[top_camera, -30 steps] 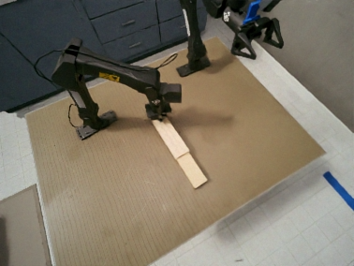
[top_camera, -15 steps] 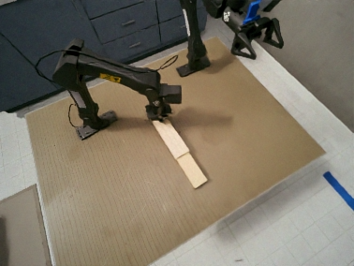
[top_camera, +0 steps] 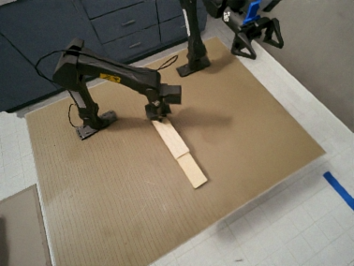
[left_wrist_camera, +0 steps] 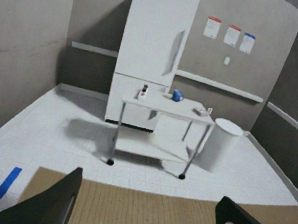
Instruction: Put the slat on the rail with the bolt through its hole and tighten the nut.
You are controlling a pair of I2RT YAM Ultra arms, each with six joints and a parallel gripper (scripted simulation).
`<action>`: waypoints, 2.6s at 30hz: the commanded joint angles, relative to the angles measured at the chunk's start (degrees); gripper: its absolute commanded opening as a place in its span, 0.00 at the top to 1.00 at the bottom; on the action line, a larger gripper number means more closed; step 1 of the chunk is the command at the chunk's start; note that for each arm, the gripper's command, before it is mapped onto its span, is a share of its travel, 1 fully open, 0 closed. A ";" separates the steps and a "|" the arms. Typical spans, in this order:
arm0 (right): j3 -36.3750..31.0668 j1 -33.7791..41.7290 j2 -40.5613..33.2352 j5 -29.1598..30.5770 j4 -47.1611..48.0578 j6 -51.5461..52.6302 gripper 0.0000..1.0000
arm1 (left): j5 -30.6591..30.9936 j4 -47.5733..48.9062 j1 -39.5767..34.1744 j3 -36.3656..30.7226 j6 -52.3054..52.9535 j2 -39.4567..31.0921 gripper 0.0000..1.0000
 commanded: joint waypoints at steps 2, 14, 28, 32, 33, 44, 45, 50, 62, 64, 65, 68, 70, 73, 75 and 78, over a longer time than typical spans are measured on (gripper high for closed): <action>2.59 0.61 -0.74 -0.16 -2.62 0.38 0.88 | 0.37 0.22 0.18 -0.02 0.12 -0.70 0.00; 3.31 -1.31 -1.76 -0.12 -4.26 -1.54 0.88 | 0.37 0.22 0.18 -0.02 0.12 -0.70 0.00; 4.17 -2.92 -2.75 -0.13 -5.90 -3.24 0.88 | 0.37 0.22 0.18 -0.02 0.12 -0.70 0.00; 4.18 -2.93 -2.75 -0.14 -5.91 -3.18 0.88 | 0.37 0.22 0.18 -0.02 0.12 -0.70 0.00; 4.19 -2.93 -2.75 -0.14 -5.91 -3.13 0.88 | 0.37 0.22 0.18 -0.02 0.12 -0.70 0.00; 3.61 -2.58 -2.19 -0.15 -5.23 -2.84 0.88 | 0.37 0.22 0.18 -0.02 0.12 -0.70 0.00; 3.61 -2.58 -2.19 -0.15 -5.23 -2.84 0.88 | 0.37 0.22 0.18 -0.02 0.12 -0.70 0.00; 3.82 -2.24 -2.39 -0.15 -5.48 -2.47 0.88 | 0.37 0.22 0.18 -0.02 0.12 -0.70 0.00; 3.78 0.09 -2.46 -0.18 -5.49 -0.15 0.88 | 0.37 0.22 0.18 -0.02 0.12 -0.70 0.00; 3.80 0.53 -2.50 -0.18 -5.52 0.29 0.88 | 0.37 0.22 0.18 -0.02 0.12 -0.70 0.00; 3.86 0.70 -2.56 -0.18 -5.59 0.47 0.88 | 0.37 0.22 0.18 -0.02 0.12 -0.70 0.00; 4.12 0.98 -2.80 -0.18 -5.90 0.77 0.88 | 0.37 0.22 0.18 -0.02 0.12 -0.70 0.00; 4.13 0.99 -2.80 -0.17 -5.91 0.78 0.88 | 0.37 0.22 0.18 -0.02 0.12 -0.70 0.00; 4.13 1.00 -2.79 -0.17 -5.91 0.79 0.88 | 0.37 0.22 0.18 -0.02 0.12 -0.70 0.00; 4.13 1.00 -2.79 -0.16 -5.91 0.76 0.88 | 0.37 0.22 0.18 -0.02 0.12 -0.70 0.00; 4.13 1.00 -2.79 -0.16 -5.91 0.60 0.88 | 0.37 0.22 0.18 -0.02 0.12 -0.70 0.00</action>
